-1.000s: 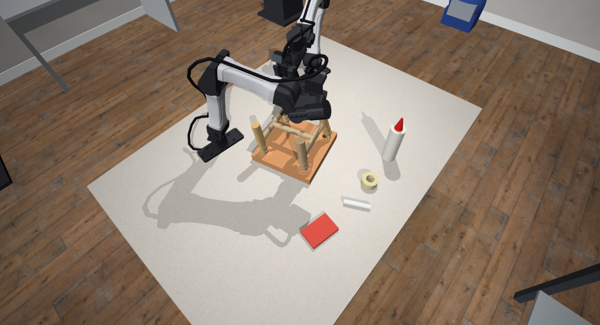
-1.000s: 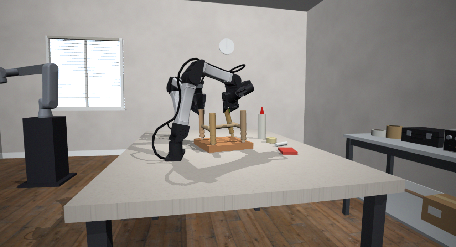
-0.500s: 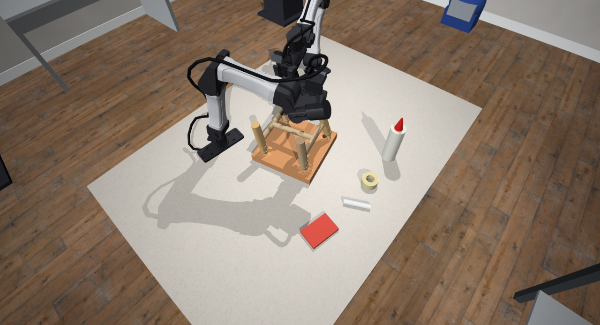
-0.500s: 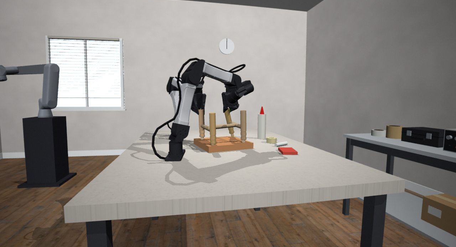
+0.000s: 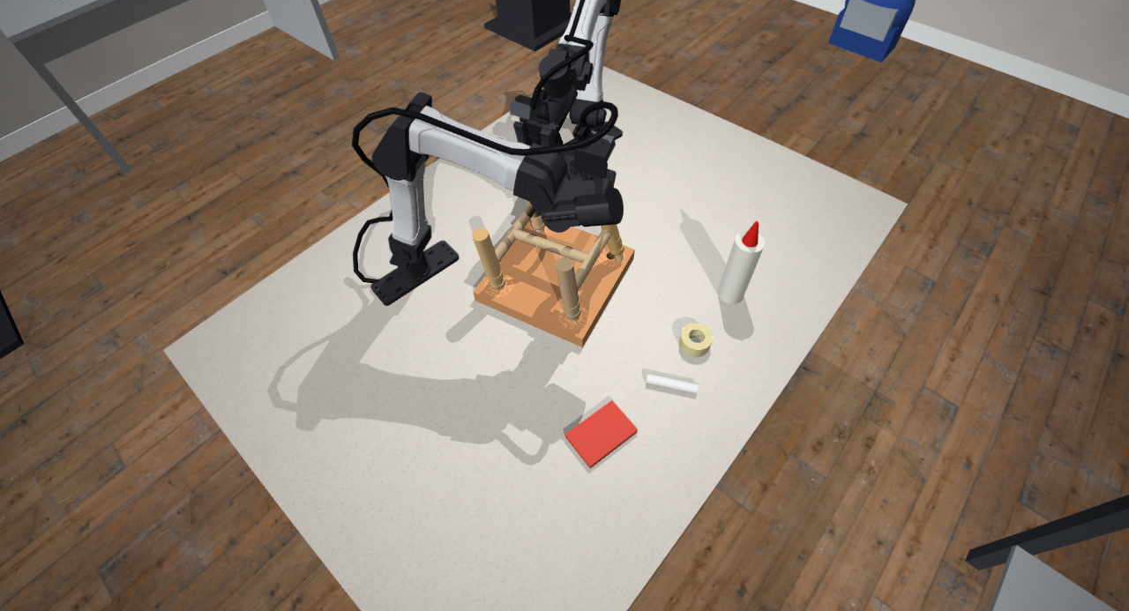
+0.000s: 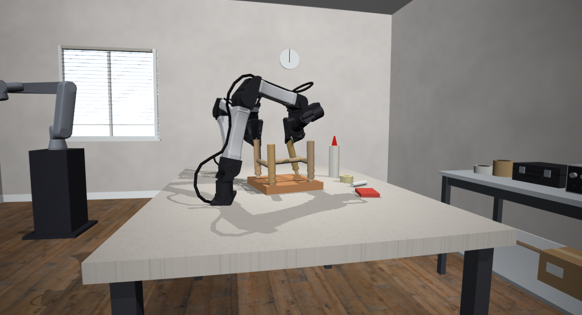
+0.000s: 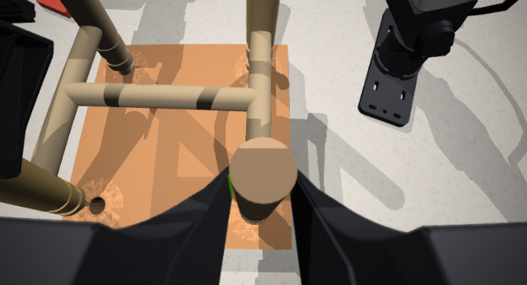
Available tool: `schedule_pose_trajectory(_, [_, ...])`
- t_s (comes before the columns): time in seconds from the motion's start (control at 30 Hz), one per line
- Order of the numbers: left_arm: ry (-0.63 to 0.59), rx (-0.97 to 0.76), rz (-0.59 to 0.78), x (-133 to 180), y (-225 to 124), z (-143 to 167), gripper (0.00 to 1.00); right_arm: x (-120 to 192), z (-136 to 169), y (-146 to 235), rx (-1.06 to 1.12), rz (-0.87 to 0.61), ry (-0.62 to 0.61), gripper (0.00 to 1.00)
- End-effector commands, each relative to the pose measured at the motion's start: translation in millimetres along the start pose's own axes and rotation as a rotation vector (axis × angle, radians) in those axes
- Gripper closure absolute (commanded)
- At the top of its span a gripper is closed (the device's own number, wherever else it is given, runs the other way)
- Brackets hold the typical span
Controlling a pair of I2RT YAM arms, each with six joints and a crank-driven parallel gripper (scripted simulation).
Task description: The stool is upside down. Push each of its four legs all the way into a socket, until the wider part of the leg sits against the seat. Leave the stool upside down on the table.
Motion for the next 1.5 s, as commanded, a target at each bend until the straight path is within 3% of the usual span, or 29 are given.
schedule_pose_trajectory(0.0, [-0.031,0.014,0.056,2,-12,-7,0.70,5,-9,-14,0.057,0.037,-0.015,0.70])
schedule_pose_trajectory(1.47, [-0.069,0.043,0.273,11,-55,-13,0.70,20,-21,-56,0.239,0.174,-0.006,0.70])
Point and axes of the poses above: on each arm, the point where the finger pads meet when closed, its own x axis back along the fingers, its own y axis across the jaws, z = x × y, the point moved 4 cm from there along x, back along the fingers, and after that the axes turned 14 degrees about -x, right-handed, at the moved point
